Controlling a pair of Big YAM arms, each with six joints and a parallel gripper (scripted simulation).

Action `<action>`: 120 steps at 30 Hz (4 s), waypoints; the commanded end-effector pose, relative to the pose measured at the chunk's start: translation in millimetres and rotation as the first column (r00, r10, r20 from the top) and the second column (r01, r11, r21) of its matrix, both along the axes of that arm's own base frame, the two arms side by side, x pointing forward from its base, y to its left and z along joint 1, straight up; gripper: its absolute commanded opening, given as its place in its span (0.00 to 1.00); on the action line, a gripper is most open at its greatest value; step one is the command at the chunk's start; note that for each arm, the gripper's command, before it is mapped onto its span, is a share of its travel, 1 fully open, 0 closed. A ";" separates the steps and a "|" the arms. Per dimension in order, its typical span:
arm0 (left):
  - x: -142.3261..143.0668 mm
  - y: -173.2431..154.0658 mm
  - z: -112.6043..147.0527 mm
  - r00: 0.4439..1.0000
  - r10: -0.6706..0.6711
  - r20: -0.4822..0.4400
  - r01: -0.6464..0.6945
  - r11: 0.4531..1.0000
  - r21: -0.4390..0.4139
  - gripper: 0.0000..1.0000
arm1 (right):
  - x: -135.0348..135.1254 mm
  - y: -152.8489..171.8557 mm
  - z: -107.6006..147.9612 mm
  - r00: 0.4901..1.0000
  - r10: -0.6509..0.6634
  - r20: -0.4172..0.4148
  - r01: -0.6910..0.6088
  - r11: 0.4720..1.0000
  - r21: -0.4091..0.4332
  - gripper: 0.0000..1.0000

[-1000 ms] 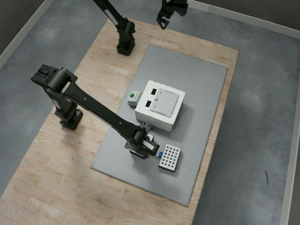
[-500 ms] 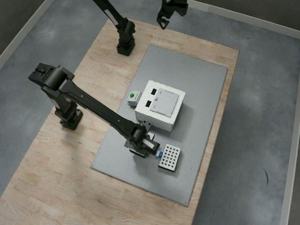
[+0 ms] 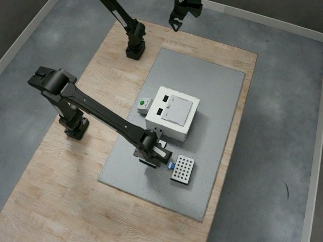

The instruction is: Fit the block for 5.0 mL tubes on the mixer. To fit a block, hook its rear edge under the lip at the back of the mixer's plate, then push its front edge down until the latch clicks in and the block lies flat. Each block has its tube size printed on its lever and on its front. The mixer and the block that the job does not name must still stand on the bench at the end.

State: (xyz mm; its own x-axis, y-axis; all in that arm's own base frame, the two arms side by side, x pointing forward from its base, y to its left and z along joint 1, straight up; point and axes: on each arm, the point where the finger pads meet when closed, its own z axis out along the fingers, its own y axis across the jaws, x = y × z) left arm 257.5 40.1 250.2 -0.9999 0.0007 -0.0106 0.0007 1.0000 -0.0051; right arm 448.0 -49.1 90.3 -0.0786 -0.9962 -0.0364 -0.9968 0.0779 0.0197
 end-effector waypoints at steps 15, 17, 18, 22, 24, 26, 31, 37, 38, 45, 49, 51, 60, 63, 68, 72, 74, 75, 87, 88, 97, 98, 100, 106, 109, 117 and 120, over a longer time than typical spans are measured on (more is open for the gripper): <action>4.1 0.2 9.0 0.999 0.009 0.041 -0.009 1.000 0.002 1.00 | 47.8 -1.1 84.5 0.986 0.019 0.167 -0.017 1.000 -0.011 0.00; 4.1 0.2 8.9 0.999 0.009 0.040 -0.009 1.000 0.002 1.00 | 49.3 -0.4 79.9 0.986 0.020 0.164 -0.019 1.000 -0.011 0.00; 4.0 0.2 8.9 0.999 0.009 0.040 -0.009 1.000 0.002 1.00 | 50.1 0.0 77.8 0.986 0.021 0.163 -0.020 1.000 -0.011 0.00; 3.8 0.1 8.8 0.999 0.009 0.039 -0.009 1.000 0.002 1.00 | 52.1 1.8 70.3 0.988 0.025 0.153 -0.023 1.000 -0.010 0.00; 3.8 0.1 8.7 0.999 0.009 0.039 -0.009 1.000 0.002 1.00 | 50.1 2.9 69.0 0.989 0.026 0.143 -0.025 1.000 -0.009 0.00; 3.8 0.1 8.7 0.999 0.009 0.039 -0.009 1.000 0.002 1.00 | 50.1 2.9 69.0 0.989 0.026 0.143 -0.025 1.000 -0.009 0.00; 3.6 0.0 8.4 0.999 0.008 0.038 -0.008 1.000 0.002 1.00 | 44.4 2.9 81.4 0.989 0.025 0.149 -0.024 1.000 -0.009 0.00; 3.4 -0.1 8.2 0.999 0.008 0.037 -0.008 1.000 0.002 1.00 | 46.4 2.1 90.7 0.983 0.024 0.179 -0.022 1.000 -0.014 0.00; 3.3 -0.1 8.1 0.999 0.008 0.036 -0.008 1.000 0.002 1.00 | 47.3 1.9 91.5 0.983 0.024 0.184 -0.022 1.000 -0.015 0.00; 3.2 -0.2 7.9 0.999 0.008 0.035 -0.008 1.000 0.002 1.00 | 49.2 1.2 90.3 0.982 0.023 0.190 -0.021 1.000 -0.016 0.00; 3.0 -0.2 7.7 0.999 0.008 0.034 -0.008 1.000 0.001 1.00 | 49.8 0.8 82.4 0.985 0.022 0.173 -0.020 1.000 -0.015 0.00; 2.9 -0.3 7.6 0.999 0.008 0.034 -0.008 1.000 0.001 1.00 | 49.1 2.1 82.4 0.986 0.019 0.165 -0.017 1.000 -0.017 0.00; 2.7 -0.4 7.3 0.999 0.007 0.032 -0.007 1.000 0.001 1.00 | 46.3 15.3 99.0 0.987 0.009 0.159 -0.008 1.000 -0.007 0.00; 2.6 -0.4 7.1 0.999 0.007 0.032 -0.007 1.000 0.001 1.00 | 44.8 7.9 105.1 0.987 -0.009 0.161 0.013 1.000 -0.019 0.00; 2.4 -0.5 6.9 1.000 0.007 0.031 -0.007 1.000 0.001 1.00 | 44.2 16.2 116.6 0.986 -0.010 0.166 0.011 1.000 -0.009 0.00; 2.3 -0.5 6.7 1.000 0.007 0.030 -0.007 1.000 0.001 1.00 | 44.2 25.2 123.4 0.986 -0.004 0.167 0.005 1.000 -0.004 0.00; 2.2 -0.6 6.6 1.000 0.007 0.029 -0.007 1.000 0.001 1.00 | 44.3 28.7 125.8 0.986 -0.003 0.165 0.003 1.000 -0.003 0.00; 2.1 -0.6 6.6 1.000 0.007 0.029 -0.007 1.000 0.001 1.00 | 44.7 29.9 124.9 0.987 -0.003 0.161 0.003 1.000 -0.003 0.00; 1.8 -0.7 6.1 1.000 0.006 0.027 -0.006 1.000 0.000 1.00 | 46.8 34.1 127.6 0.990 -0.009 0.138 0.009 1.000 0.000 0.00; 1.7 -0.7 6.1 1.000 0.006 0.027 -0.006 1.000 0.000 1.00 | 46.6 36.5 131.1 0.990 -0.007 0.142 0.007 1.000 0.001 0.00; 1.6 -0.8 5.9 1.000 0.006 0.026 -0.006 1.000 0.000 1.00 | 47.6 41.1 146.5 0.987 -0.007 0.159 0.008 1.000 -0.006 0.00; 1.7 -0.8 6.1 1.000 0.006 0.026 -0.006 1.000 0.000 1.00 | 47.1 40.4 148.7 0.987 -0.012 0.159 0.013 1.000 -0.003 0.00; 3.6 -0.5 9.5 0.999 0.006 0.034 -0.006 1.000 0.002 1.00 | 46.5 43.4 152.9 0.987 -0.011 0.160 0.011 1.000 0.000 0.00; 8.7 0.3 18.9 0.998 0.006 0.057 -0.006 1.000 0.005 1.00 | 45.0 55.3 164.7 0.987 -0.003 0.162 0.002 1.000 0.006 0.00; 11.2 0.6 23.6 0.998 0.005 0.069 -0.006 1.000 0.007 1.00 | 44.5 59.5 170.2 0.987 -0.001 0.162 0.000 1.000 0.006 0.00; 12.4 0.8 25.9 0.997 0.005 0.074 -0.006 1.000 0.008 1.00 | 49.3 53.4 164.6 0.989 -0.014 0.147 0.014 1.000 0.003 0.00; 13.0 0.8 27.1 0.997 0.005 0.076 -0.005 1.000 0.008 1.00 | 53.2 53.5 157.6 0.989 -0.002 0.145 0.002 1.000 0.004 0.00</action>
State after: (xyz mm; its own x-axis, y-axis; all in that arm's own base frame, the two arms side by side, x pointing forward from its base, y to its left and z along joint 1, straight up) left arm 256.9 40.0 249.3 -1.0000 0.0007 -0.0082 0.0007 1.0000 -0.0054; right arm 462.9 1.6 184.4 -0.0805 -0.9963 -0.0305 -0.9964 0.0797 0.0271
